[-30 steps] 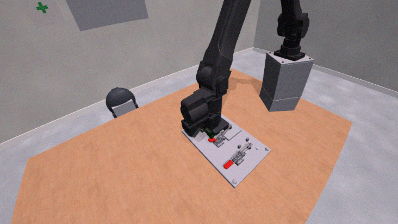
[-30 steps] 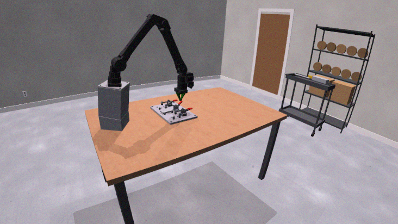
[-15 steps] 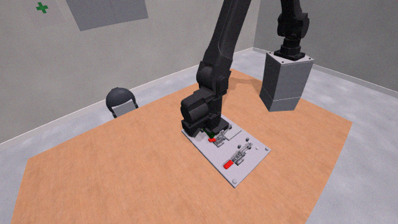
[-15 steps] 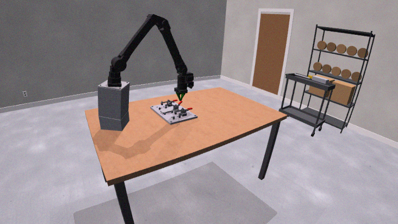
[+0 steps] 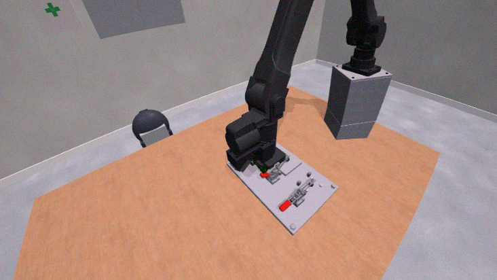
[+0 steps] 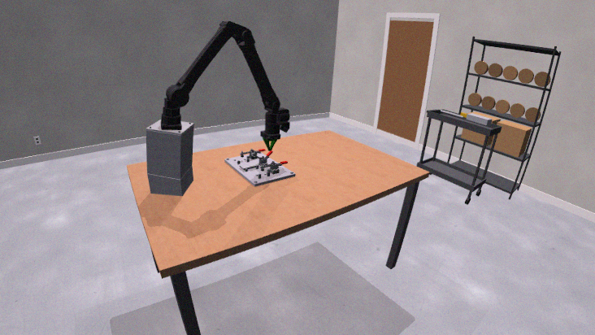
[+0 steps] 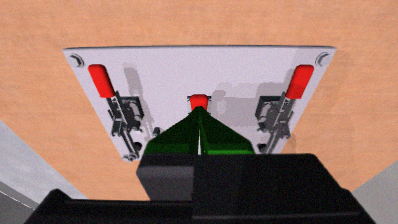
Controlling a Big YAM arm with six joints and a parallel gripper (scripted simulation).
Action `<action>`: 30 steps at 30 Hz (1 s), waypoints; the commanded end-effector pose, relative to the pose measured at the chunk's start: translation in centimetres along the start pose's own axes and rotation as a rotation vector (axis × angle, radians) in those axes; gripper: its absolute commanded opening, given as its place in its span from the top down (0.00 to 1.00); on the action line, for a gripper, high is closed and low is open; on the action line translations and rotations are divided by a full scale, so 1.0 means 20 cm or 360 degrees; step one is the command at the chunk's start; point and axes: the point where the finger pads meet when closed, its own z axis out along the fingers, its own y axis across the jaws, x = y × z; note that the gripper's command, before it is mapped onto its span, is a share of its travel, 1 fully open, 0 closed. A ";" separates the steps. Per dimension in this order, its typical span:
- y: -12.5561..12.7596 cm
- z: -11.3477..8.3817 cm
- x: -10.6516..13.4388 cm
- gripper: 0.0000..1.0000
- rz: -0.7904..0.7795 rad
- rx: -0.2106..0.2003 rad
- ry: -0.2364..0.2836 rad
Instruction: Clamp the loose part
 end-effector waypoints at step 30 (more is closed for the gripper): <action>0.03 0.02 -0.06 1.00 0.0003 -0.0001 -0.0026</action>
